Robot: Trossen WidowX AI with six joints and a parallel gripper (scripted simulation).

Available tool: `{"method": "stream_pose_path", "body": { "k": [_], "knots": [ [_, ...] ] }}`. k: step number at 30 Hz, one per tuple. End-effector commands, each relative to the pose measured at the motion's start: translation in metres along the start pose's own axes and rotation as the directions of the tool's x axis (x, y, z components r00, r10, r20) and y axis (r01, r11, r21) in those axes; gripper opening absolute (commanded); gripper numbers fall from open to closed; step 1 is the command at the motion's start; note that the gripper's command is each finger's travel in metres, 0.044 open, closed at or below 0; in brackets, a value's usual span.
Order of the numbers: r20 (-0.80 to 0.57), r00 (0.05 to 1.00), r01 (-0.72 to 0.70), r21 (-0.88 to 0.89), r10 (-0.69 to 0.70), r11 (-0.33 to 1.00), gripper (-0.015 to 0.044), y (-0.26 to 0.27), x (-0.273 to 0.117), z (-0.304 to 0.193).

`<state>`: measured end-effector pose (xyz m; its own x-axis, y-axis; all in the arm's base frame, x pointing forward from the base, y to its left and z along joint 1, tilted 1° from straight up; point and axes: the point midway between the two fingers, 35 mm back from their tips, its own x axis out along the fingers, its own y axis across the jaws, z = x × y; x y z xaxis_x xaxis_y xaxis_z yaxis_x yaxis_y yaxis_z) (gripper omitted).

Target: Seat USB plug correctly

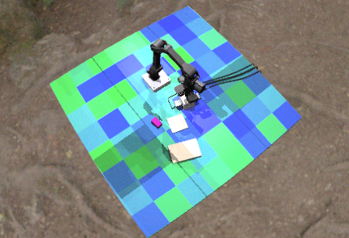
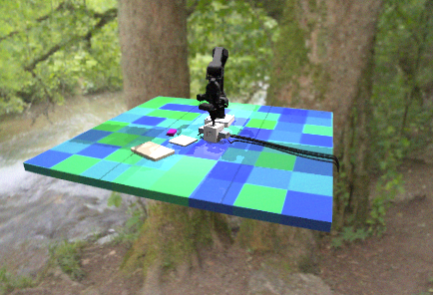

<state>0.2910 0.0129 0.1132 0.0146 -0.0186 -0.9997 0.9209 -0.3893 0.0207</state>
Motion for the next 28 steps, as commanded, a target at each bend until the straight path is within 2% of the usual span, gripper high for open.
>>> {"method": "stream_pose_path", "body": {
  "k": [1, 28],
  "knots": [
    [0.000, 1.000, -0.001, 0.000, 0.001, 1.000, 0.0095, 0.000, -0.001, 0.000],
    [-0.001, 1.000, -0.001, 0.000, 0.001, 1.000, 0.0095, 0.000, -0.012, 0.000]
  ]
}}
